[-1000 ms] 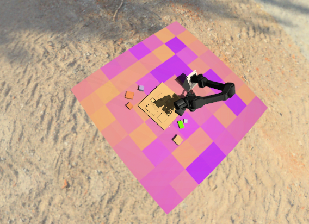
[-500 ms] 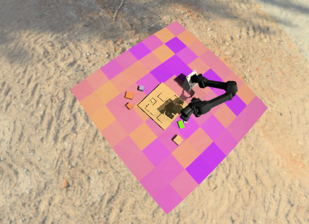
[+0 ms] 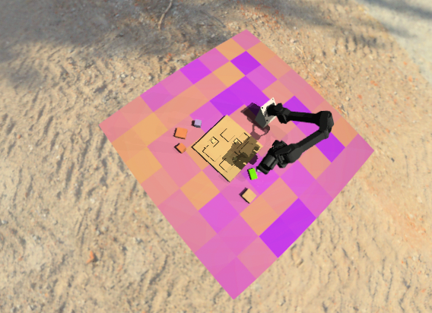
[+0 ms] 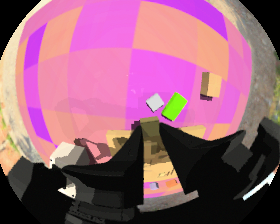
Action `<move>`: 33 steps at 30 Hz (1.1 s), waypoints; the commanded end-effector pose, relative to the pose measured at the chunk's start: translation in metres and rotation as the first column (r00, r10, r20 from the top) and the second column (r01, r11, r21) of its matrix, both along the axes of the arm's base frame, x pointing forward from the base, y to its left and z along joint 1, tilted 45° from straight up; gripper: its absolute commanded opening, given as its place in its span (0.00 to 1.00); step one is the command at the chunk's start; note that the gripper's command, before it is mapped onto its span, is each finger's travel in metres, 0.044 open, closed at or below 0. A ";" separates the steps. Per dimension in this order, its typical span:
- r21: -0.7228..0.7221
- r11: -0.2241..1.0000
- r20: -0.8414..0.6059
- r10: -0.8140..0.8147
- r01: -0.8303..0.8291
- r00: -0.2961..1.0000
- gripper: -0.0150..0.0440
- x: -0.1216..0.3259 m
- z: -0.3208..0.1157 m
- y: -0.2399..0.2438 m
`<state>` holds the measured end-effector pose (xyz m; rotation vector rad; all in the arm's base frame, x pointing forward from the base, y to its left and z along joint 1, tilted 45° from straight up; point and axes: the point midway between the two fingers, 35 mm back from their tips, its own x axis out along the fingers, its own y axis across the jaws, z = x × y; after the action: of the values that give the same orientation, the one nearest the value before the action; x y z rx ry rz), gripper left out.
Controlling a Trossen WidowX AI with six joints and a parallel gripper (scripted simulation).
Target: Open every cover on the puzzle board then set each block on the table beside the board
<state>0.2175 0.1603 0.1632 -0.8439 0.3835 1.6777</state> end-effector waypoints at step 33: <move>-0.002 1.000 0.000 0.000 0.000 1.000 0.39 0.000 -0.040 0.041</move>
<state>0.2179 0.1986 0.1274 -0.8435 0.3793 1.6818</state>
